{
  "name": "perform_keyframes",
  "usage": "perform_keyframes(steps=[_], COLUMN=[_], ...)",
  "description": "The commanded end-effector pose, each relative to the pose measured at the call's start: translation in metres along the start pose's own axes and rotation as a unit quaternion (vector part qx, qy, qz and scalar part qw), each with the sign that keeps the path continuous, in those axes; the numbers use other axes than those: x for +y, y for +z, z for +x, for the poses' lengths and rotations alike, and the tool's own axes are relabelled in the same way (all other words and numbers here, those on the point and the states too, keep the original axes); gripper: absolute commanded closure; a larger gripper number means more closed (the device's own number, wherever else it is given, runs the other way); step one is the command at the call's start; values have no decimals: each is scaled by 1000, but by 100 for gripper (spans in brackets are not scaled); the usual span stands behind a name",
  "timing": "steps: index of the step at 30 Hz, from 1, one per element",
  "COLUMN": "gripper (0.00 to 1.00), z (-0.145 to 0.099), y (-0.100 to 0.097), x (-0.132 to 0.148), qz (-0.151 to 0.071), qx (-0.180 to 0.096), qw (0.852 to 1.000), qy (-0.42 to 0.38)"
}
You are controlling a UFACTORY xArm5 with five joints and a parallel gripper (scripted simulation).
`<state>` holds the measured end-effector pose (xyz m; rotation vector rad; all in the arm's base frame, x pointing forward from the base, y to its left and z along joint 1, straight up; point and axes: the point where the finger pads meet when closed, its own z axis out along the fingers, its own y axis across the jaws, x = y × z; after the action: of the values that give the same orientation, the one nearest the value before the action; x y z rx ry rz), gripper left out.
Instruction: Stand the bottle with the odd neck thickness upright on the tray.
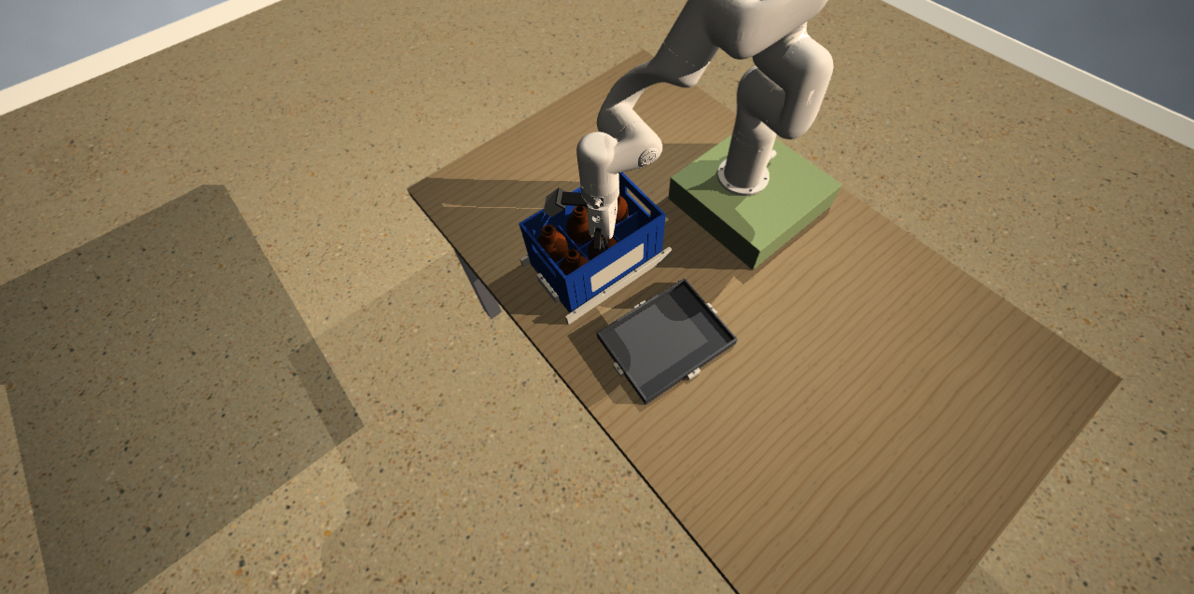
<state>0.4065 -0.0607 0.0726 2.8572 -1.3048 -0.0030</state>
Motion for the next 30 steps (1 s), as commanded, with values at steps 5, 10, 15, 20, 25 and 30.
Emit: perform_keyframes(steps=[5, 10, 15, 20, 25, 30], gripper=[35, 35, 35, 35, 35, 35], z=[1, 1, 1, 1, 1, 1], y=[-1, -1, -3, -6, -16, -31], x=[-1, -1, -1, -1, -1, -1], qz=[1, 1, 1, 1, 1, 1], qx=[1, 1, 1, 1, 1, 1], qw=[1000, 1000, 1000, 1000, 1000, 1000], qy=[0, 0, 0, 0, 0, 0])
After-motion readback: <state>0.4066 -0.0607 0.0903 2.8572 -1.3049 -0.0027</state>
